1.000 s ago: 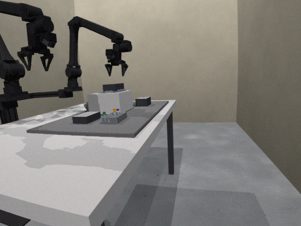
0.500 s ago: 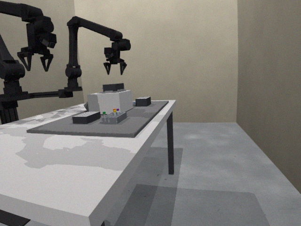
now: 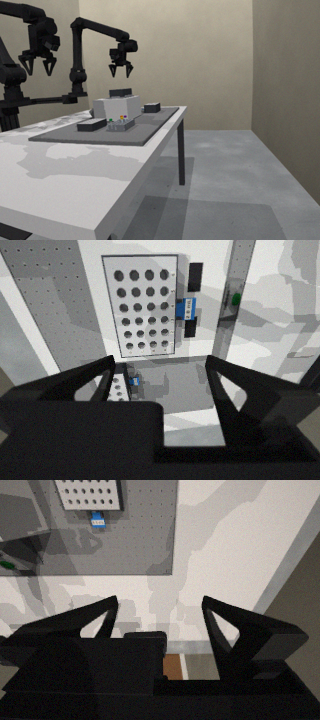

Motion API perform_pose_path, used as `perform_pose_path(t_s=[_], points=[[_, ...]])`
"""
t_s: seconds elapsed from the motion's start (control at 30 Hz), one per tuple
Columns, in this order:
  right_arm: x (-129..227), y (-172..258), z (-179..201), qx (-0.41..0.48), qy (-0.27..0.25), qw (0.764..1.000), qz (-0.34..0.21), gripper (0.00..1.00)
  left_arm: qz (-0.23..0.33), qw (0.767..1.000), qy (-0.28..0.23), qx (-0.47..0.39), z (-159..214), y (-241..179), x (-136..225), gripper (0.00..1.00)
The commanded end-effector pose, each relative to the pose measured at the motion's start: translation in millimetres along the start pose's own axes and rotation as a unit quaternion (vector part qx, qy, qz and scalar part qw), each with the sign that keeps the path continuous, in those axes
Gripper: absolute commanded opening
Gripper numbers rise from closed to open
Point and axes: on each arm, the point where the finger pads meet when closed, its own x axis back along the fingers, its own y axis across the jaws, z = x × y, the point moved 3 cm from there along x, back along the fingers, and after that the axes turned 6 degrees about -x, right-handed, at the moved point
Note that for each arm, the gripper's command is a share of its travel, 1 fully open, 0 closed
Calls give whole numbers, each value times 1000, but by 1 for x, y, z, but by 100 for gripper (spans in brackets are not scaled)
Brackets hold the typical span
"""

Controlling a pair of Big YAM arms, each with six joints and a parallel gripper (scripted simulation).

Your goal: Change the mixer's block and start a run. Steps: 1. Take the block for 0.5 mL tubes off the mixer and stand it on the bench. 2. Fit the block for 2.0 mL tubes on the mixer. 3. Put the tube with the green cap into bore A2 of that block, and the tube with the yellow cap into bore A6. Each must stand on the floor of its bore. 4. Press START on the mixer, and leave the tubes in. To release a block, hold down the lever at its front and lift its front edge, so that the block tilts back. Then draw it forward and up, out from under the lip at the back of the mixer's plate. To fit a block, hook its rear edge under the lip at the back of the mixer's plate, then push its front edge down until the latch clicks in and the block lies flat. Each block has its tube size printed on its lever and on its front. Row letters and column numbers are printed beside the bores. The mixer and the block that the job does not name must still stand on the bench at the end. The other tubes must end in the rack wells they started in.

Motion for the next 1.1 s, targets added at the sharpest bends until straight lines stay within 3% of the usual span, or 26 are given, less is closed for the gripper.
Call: perform_pose_path(t_s=[0.0, 0.57, 0.67, 1.07], points=[[18, -4, -15, -5, -26, 1000, 1, 100, -52, 999, -8, 11, 1, 13, 46, 100], [18, -4, -15, -4, -26, 1000, 1, 100, -48, 979, -5, 198, 45, -67, 24, 100], [17, -3, -13, -4, -24, 1000, 1, 100, -53, 978, -6, 199, 47, -65, 27, 100], [3, -2, 0, -3, -3, 1000, 0, 100, -47, 943, -4, 331, 81, -127, 18, 100]])
